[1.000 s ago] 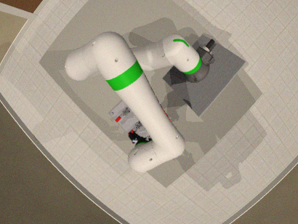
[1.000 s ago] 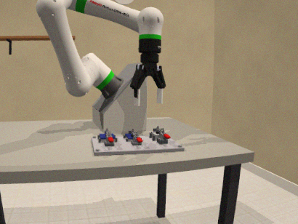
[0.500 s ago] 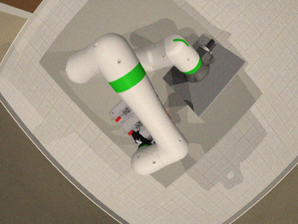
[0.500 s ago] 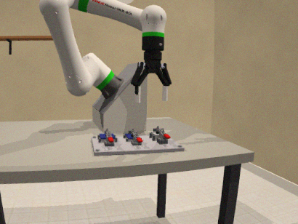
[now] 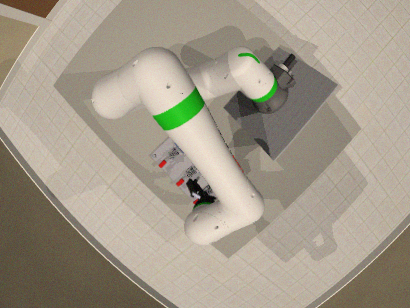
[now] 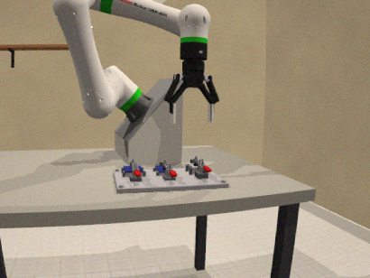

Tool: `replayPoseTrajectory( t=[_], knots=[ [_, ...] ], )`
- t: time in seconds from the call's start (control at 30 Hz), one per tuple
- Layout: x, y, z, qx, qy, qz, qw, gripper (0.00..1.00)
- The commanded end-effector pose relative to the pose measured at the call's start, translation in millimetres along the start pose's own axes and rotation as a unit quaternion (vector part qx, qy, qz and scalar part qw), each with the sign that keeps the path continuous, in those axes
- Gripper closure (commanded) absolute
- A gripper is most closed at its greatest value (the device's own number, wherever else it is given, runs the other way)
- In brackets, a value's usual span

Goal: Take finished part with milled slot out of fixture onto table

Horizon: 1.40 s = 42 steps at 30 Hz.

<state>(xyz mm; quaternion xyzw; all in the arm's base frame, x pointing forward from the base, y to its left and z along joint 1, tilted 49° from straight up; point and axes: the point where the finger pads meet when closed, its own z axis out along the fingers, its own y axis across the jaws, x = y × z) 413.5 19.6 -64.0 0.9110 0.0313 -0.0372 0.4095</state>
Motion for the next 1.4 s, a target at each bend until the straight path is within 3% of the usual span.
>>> replayPoseTrajectory(
  t=[0.0,0.17,0.3,1.07,1.1,1.37],
  knots=[
    [0.1,-0.3,-0.3,0.0,0.0,0.001,1.0,0.0],
    [0.1,-0.3,-0.3,0.0,0.0,0.001,1.0,0.0],
    [-3.6,-15.9,-11.0,0.0,-0.001,0.092,0.996,0.0],
    [-4.7,-20.0,-13.8,0.0,-0.001,0.116,0.993,0.0],
    [-4.7,-20.0,-13.8,0.0,-0.001,0.116,0.993,1.0],
    [-4.7,-20.0,-13.8,0.0,-0.001,0.116,0.993,1.0]
  ],
)
